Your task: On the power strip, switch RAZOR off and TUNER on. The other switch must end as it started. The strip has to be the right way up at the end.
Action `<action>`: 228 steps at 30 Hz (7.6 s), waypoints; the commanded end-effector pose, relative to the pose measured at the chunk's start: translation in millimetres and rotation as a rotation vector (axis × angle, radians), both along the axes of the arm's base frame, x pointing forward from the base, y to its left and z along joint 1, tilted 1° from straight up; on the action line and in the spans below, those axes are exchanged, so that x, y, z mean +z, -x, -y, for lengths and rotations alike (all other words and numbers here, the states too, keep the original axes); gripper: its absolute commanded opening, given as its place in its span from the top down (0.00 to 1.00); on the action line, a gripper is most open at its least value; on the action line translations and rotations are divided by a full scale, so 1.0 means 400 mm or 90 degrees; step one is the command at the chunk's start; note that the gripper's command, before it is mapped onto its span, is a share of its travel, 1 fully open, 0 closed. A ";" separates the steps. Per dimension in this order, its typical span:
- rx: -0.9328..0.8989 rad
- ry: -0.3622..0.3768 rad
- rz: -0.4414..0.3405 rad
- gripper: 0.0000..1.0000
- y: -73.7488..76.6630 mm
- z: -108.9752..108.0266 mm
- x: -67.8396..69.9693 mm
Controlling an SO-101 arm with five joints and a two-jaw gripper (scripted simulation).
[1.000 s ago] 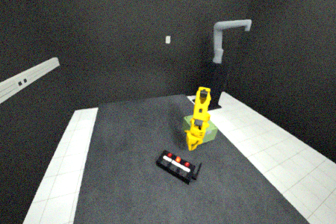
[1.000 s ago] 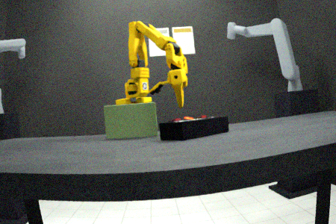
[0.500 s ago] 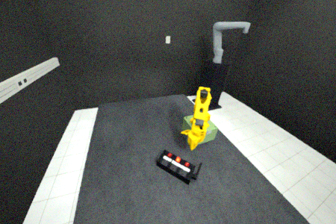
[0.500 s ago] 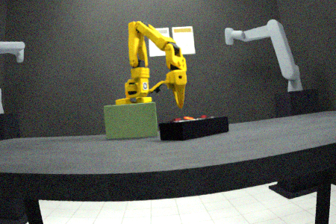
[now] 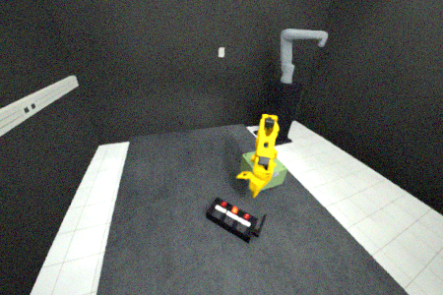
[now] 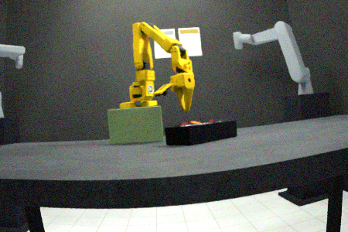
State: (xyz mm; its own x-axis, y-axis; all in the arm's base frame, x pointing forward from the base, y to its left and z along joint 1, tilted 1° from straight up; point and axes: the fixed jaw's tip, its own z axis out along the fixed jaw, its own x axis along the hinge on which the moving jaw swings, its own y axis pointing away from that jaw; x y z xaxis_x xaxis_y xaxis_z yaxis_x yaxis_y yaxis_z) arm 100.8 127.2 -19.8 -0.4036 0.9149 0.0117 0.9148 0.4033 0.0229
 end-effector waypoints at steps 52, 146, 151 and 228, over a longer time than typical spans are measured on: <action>0.113 0.009 -0.005 1.00 0.026 0.006 -0.002; 0.033 0.008 -0.005 1.00 -0.150 -0.116 -0.031; 0.033 0.008 -0.005 1.00 -0.150 -0.116 -0.031; 0.033 0.008 -0.005 1.00 -0.147 -0.112 -0.056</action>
State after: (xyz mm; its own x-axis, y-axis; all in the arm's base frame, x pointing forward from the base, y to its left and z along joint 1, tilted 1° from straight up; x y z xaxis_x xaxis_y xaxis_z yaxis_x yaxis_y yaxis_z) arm 159.9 176.5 -37.3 -0.4527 0.8916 0.0098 0.8915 0.4523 0.0274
